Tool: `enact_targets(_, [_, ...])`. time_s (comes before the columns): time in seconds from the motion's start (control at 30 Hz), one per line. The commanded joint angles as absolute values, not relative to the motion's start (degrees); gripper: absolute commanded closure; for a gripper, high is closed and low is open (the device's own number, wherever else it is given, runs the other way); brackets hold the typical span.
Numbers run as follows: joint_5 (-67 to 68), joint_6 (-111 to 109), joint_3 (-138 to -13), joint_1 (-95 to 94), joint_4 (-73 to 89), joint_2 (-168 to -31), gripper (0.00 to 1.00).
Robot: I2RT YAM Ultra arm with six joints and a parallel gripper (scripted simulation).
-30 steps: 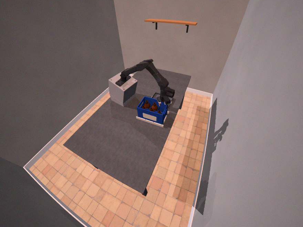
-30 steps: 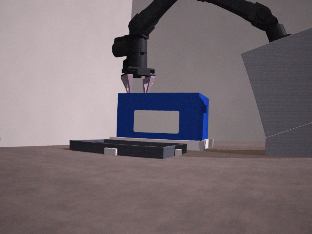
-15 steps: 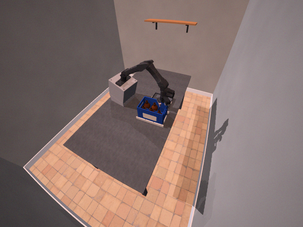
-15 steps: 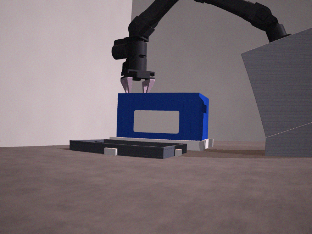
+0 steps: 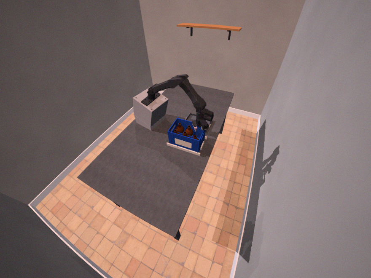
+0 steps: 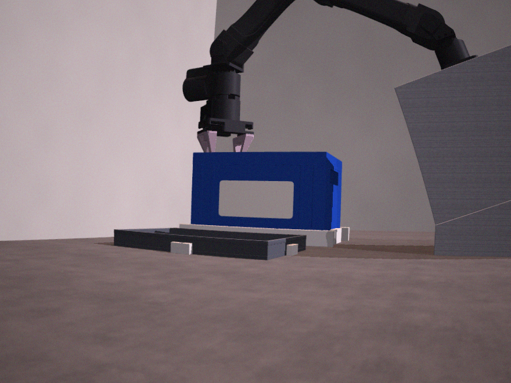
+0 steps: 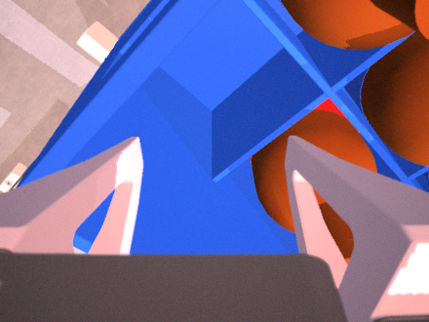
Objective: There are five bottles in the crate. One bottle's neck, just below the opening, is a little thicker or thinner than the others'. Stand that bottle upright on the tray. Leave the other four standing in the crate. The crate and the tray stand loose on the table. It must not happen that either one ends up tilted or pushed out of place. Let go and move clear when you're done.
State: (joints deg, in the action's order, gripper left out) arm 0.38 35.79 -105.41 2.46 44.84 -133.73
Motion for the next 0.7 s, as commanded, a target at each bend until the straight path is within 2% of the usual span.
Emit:
enact_targets(0.0, [0.8, 35.6, -106.7, 2.6, 43.5, -132.7, 0.39])
enact_targets(0.67, [0.8, 35.6, -106.8, 2.6, 43.4, -133.2, 0.39])
